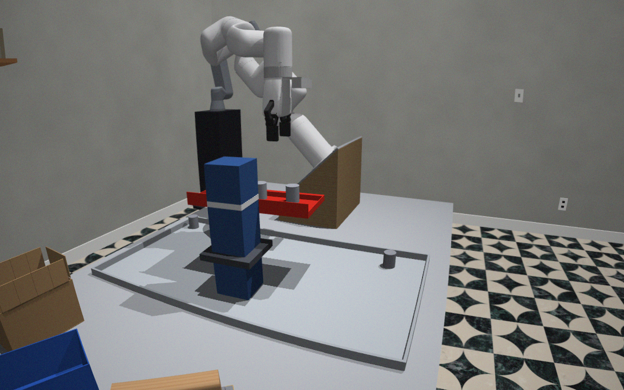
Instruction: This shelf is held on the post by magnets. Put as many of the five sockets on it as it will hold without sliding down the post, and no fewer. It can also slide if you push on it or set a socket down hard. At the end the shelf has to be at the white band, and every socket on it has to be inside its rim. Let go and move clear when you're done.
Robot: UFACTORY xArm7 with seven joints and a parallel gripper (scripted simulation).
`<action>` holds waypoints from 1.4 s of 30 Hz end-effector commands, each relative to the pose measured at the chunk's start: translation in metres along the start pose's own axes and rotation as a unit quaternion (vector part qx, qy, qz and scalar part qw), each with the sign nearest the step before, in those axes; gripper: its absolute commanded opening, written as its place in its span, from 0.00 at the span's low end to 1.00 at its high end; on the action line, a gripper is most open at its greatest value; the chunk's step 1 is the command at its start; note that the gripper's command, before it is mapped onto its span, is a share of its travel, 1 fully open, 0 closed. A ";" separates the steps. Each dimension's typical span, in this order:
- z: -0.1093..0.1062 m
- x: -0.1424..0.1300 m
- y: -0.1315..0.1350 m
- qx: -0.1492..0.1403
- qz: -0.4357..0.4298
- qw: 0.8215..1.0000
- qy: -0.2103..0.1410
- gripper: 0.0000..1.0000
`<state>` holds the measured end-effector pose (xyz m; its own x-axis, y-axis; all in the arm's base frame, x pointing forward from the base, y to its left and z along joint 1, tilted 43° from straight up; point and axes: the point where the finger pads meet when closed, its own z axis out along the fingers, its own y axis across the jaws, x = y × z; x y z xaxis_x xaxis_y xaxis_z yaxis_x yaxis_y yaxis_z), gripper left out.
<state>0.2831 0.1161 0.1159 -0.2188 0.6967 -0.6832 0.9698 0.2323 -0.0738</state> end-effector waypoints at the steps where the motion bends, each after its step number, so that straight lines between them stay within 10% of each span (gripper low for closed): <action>1: -0.002 0.001 0.000 -0.002 0.006 1.000 0.000 1.00; 4: -0.010 0.000 0.000 -0.015 -0.005 1.000 -0.004 1.00; 11: -0.094 -0.007 -0.018 -0.153 -0.116 0.980 -0.049 1.00; 14: -0.094 -0.007 -0.018 -0.153 -0.116 0.980 -0.049 1.00; 17: -0.140 -0.011 -0.040 -0.231 -0.175 0.954 -0.078 1.00; 28: -0.206 -0.023 -0.090 -0.354 -0.261 0.889 -0.127 1.00; 42: -0.224 -0.028 -0.110 -0.395 -0.286 0.861 -0.144 1.00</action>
<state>0.1599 0.2221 0.3043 -0.4891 0.1467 -0.8598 0.3203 0.9471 -0.0206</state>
